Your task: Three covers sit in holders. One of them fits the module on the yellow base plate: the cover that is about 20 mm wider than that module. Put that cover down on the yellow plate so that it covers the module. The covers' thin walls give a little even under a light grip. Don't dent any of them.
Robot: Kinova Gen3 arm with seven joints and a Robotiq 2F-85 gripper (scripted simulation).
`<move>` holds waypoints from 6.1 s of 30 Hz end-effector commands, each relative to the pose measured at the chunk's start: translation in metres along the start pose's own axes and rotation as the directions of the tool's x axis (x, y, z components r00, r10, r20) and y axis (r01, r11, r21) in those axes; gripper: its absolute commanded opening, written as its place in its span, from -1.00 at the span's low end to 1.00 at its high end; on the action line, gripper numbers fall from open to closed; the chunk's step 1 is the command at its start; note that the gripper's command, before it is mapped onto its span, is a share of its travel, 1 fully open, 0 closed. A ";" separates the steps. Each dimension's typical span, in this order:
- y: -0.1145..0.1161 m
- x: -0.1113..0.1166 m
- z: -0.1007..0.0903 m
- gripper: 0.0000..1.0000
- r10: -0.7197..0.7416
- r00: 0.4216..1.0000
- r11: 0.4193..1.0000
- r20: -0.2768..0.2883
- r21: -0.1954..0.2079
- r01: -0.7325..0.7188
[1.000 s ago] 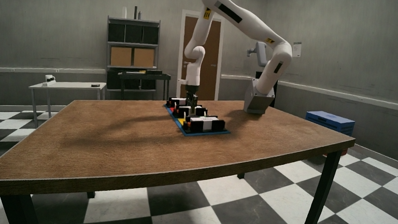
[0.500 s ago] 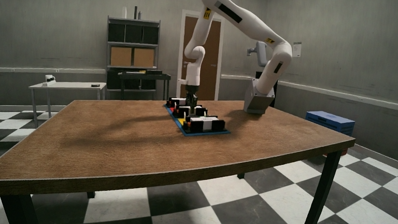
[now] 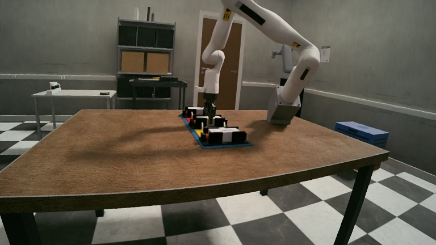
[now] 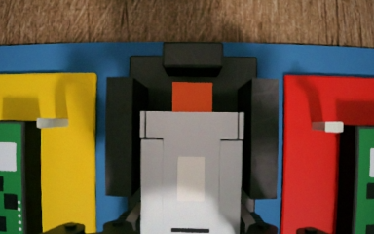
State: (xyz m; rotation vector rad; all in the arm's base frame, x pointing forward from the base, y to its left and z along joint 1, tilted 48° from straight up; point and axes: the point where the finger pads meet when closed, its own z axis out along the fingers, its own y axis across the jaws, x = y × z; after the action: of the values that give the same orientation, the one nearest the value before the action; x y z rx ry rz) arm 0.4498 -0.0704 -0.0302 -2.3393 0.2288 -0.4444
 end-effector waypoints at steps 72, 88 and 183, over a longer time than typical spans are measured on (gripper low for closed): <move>0.000 0.000 -0.061 1.00 0.000 1.000 1.000 -0.001 -0.001 0.000; 0.000 0.000 -0.115 1.00 0.000 1.000 1.000 -0.001 -0.001 0.000; -0.159 0.000 -0.097 1.00 0.000 1.000 1.000 -0.001 -0.001 0.000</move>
State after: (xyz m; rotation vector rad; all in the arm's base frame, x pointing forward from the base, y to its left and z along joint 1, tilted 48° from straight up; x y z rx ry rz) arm 0.4174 -0.0324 0.1318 -2.3381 0.2281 -0.4444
